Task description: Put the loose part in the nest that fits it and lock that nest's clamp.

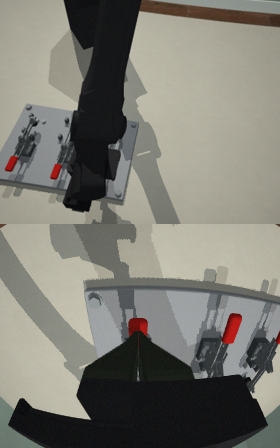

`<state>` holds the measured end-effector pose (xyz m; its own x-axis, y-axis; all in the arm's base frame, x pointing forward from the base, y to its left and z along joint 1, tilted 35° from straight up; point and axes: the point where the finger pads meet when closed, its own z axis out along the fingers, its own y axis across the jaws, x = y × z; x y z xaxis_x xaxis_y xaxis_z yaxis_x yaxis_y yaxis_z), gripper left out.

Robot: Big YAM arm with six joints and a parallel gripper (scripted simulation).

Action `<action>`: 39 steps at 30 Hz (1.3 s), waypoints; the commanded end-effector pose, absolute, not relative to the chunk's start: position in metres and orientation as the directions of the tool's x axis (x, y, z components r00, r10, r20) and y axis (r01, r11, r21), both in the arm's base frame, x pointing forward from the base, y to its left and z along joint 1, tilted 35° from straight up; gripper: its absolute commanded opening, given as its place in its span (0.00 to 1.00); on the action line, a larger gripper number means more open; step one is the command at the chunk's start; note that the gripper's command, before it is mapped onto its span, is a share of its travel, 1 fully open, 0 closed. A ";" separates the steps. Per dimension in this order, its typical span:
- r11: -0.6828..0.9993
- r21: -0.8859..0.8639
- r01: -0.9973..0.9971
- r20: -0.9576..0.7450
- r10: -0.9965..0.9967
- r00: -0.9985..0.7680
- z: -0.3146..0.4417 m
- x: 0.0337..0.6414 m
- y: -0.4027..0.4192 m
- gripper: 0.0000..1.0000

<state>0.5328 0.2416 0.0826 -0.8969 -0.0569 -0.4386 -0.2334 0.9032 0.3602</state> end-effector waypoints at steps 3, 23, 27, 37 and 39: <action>0.898 0.363 -0.248 -0.470 -0.054 -0.881 0.093 0.543 0.251 0.00; 0.896 0.364 -0.254 -0.479 -0.054 -0.876 0.097 0.546 0.254 0.00; 0.896 0.364 -0.254 -0.479 -0.054 -0.876 0.097 0.546 0.254 0.00; 0.896 0.364 -0.254 -0.479 -0.054 -0.876 0.097 0.546 0.254 0.00; 0.896 0.364 -0.254 -0.479 -0.054 -0.876 0.097 0.546 0.254 0.00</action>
<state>0.5336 0.2421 0.0803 -0.8968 -0.0563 -0.4388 -0.2330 0.9033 0.3603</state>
